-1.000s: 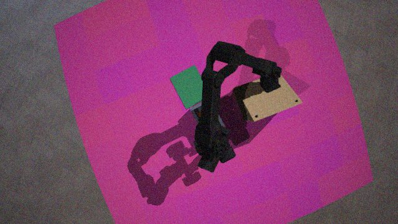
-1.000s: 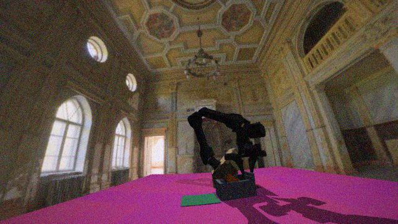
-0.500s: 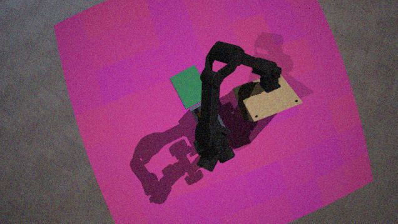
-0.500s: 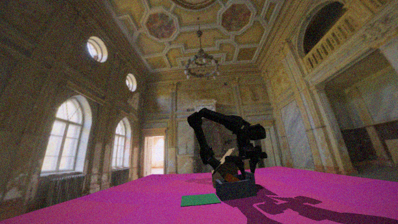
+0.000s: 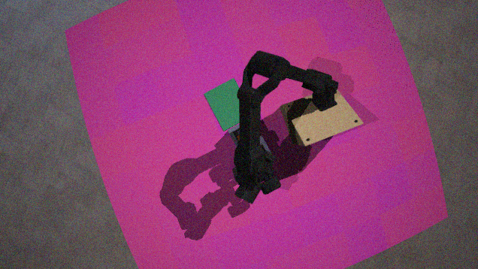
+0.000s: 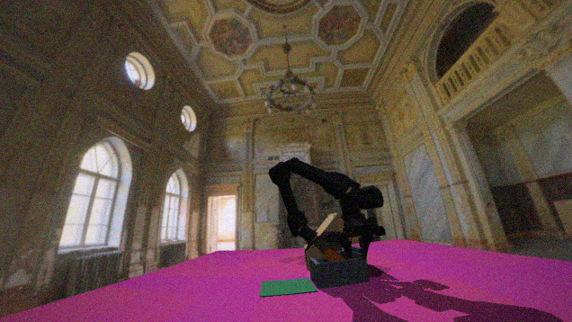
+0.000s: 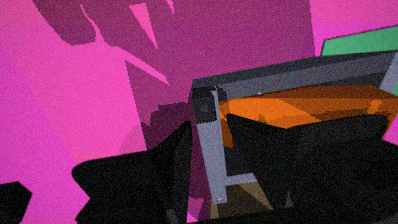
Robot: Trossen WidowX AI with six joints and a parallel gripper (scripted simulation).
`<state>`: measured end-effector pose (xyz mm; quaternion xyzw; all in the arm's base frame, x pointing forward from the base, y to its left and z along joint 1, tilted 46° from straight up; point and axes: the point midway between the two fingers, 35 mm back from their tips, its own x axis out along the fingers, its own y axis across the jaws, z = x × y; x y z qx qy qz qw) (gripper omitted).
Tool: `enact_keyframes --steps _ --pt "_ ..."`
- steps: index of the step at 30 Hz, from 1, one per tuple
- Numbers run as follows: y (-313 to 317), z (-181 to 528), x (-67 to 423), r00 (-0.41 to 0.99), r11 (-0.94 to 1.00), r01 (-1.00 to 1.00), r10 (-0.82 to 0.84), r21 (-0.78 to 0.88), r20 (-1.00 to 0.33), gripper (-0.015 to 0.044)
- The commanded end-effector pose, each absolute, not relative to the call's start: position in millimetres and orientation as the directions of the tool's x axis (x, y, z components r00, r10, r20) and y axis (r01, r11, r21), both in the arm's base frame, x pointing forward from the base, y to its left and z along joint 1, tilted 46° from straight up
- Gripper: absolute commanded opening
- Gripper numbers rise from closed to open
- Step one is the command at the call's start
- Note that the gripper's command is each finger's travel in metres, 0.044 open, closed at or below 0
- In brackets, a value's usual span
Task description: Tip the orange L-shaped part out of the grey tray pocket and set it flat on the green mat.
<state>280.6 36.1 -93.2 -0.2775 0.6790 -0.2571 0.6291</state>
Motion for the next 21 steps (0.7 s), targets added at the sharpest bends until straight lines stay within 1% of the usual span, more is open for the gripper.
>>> enact_keyframes --steps 1,21 --pt "28.7 -99.6 276.7 -0.060 0.706 -0.066 -0.708 -0.705 -0.704 0.0180" --pt "32.7 -98.0 279.4 -0.053 0.714 -0.057 -0.700 -0.698 -0.712 0.0180"
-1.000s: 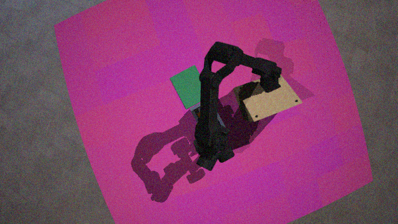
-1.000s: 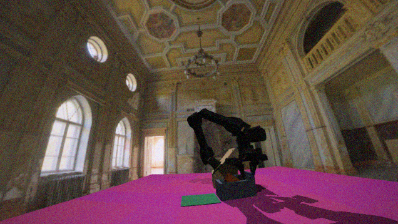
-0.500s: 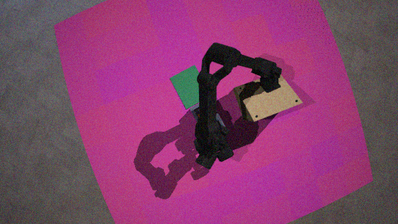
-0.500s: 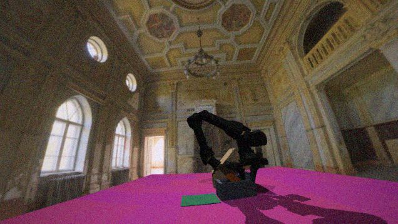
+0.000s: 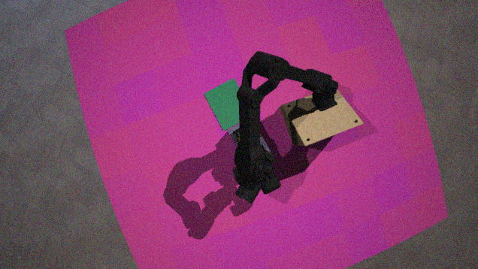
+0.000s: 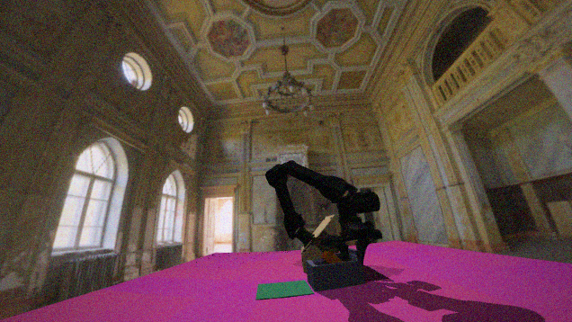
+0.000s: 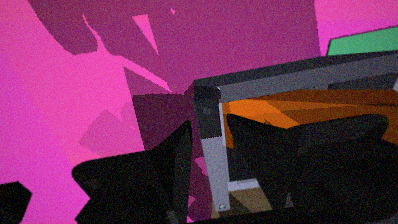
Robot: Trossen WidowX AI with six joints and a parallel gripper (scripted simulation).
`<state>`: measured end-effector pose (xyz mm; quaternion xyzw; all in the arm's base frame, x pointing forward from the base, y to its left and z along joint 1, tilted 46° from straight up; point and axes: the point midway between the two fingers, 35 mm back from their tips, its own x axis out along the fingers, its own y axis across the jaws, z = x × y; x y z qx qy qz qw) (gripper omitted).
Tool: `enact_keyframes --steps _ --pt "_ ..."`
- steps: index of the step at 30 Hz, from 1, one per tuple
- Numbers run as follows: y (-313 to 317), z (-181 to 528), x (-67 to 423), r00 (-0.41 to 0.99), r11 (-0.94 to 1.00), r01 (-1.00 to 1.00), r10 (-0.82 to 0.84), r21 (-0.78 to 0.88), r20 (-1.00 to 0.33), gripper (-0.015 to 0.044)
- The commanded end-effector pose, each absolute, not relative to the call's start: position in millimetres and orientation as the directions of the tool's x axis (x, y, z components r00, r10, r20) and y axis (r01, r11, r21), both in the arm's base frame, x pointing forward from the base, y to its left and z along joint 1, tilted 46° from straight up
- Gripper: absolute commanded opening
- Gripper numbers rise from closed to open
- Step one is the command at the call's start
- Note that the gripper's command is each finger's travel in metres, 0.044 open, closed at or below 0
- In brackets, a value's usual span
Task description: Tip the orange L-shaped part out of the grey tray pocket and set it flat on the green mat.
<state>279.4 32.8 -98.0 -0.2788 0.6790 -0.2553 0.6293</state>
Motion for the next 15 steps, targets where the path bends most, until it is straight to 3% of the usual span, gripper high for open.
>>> enact_keyframes --steps 1,15 --pt "33 -98 279 -0.053 0.714 -0.057 -0.700 -0.698 -0.712 0.0180" --pt "51 -95 278 -0.060 0.708 -0.066 -0.707 -0.704 -0.705 0.0180"
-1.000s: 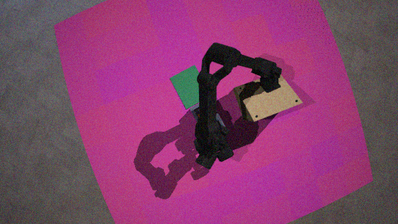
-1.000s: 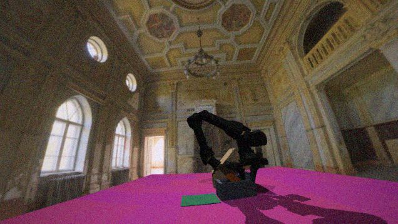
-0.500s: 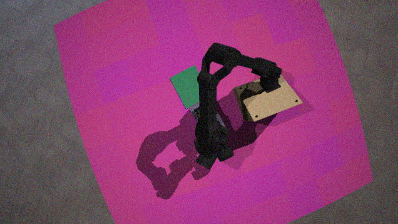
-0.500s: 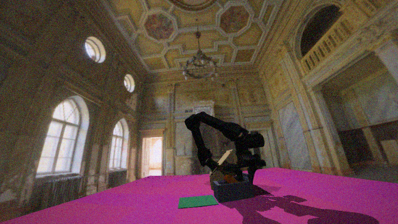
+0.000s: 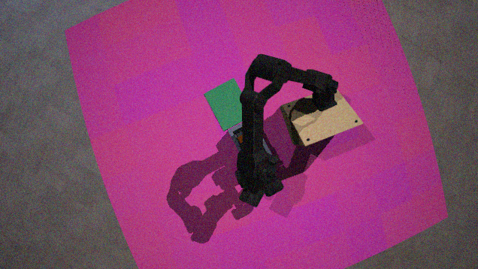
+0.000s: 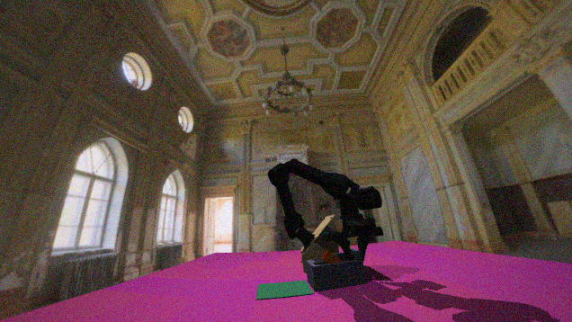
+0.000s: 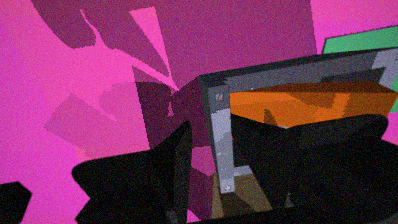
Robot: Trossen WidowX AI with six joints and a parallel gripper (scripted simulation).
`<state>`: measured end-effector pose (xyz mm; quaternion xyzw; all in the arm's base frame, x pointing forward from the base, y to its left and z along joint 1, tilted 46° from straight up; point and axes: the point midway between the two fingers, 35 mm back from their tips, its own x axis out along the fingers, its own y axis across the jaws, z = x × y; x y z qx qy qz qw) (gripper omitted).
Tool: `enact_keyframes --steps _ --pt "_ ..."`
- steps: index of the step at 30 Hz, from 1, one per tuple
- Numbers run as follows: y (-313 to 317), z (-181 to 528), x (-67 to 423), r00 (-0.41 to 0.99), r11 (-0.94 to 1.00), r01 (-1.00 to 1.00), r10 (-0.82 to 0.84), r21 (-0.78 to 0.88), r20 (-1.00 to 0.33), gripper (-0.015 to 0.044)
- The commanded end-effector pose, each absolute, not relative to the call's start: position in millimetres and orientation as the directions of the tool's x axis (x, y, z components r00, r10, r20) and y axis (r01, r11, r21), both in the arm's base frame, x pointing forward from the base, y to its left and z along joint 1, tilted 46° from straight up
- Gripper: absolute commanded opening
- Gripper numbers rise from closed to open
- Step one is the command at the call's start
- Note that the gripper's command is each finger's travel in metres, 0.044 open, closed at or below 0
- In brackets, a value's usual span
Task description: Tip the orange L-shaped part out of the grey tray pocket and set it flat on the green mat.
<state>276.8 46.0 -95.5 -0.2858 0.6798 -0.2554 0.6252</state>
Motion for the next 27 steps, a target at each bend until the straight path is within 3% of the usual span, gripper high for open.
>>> enact_keyframes --steps 1,8,27 --pt "55 -90 279 -0.060 0.708 -0.066 -0.706 -0.703 -0.706 0.0180" --pt "106 -25 283 -0.061 0.709 -0.067 -0.705 -0.702 -0.707 0.0180" --pt "105 -25 282 -0.061 0.704 -0.075 -0.710 -0.706 -0.702 0.0180"
